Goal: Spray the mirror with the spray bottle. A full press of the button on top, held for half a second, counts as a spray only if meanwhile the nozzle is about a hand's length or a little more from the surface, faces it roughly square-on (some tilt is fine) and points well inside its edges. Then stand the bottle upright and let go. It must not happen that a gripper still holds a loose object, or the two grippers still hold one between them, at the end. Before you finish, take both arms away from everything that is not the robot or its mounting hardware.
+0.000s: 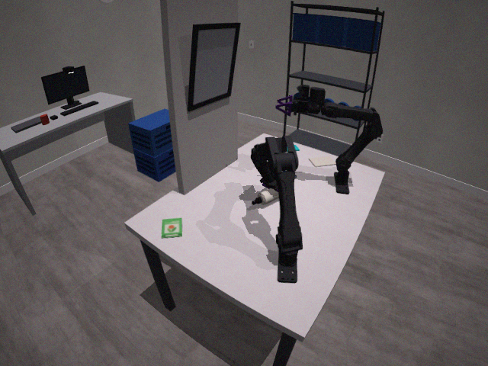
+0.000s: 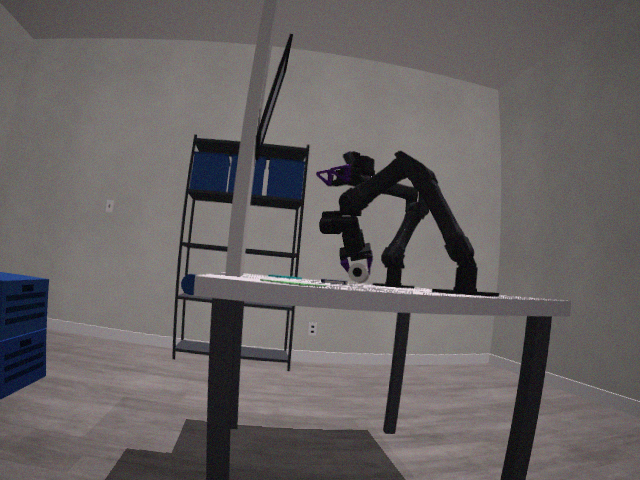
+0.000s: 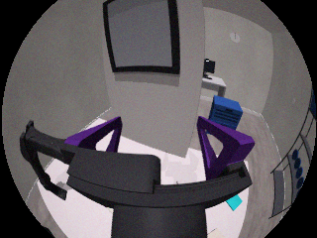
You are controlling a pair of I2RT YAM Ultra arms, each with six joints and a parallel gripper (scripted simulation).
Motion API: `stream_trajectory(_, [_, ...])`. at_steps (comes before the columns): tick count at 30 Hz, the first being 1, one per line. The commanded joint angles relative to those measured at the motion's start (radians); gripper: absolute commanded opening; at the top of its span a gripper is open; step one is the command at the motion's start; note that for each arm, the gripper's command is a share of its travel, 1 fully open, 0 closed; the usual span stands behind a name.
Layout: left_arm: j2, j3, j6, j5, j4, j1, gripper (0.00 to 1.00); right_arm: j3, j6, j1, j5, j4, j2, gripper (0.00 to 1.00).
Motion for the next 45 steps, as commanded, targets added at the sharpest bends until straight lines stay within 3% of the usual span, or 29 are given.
stream_trajectory(1, [-0.061, 0.054, -0.005, 0.04, -0.032, -0.001, 0.0, -0.006, -0.006, -0.003, -0.005, -0.016, 0.012, 1.0])
stream_trajectory(22, [-0.088, 0.107, -0.005, 0.053, -0.089, -0.007, 0.0, -0.006, -0.006, -0.003, -0.005, -0.016, 0.012, 1.0])
stream_trajectory(27, [-0.086, 0.11, -0.108, 0.079, -0.1, 0.023, 0.0, -0.006, -0.006, -0.003, -0.005, -0.016, 0.012, 1.0])
stream_trajectory(45, [-0.055, 0.057, -0.839, 0.236, -0.118, 0.082, 0.0, -0.006, -0.006, -0.003, -0.005, -0.016, 0.012, 1.0])
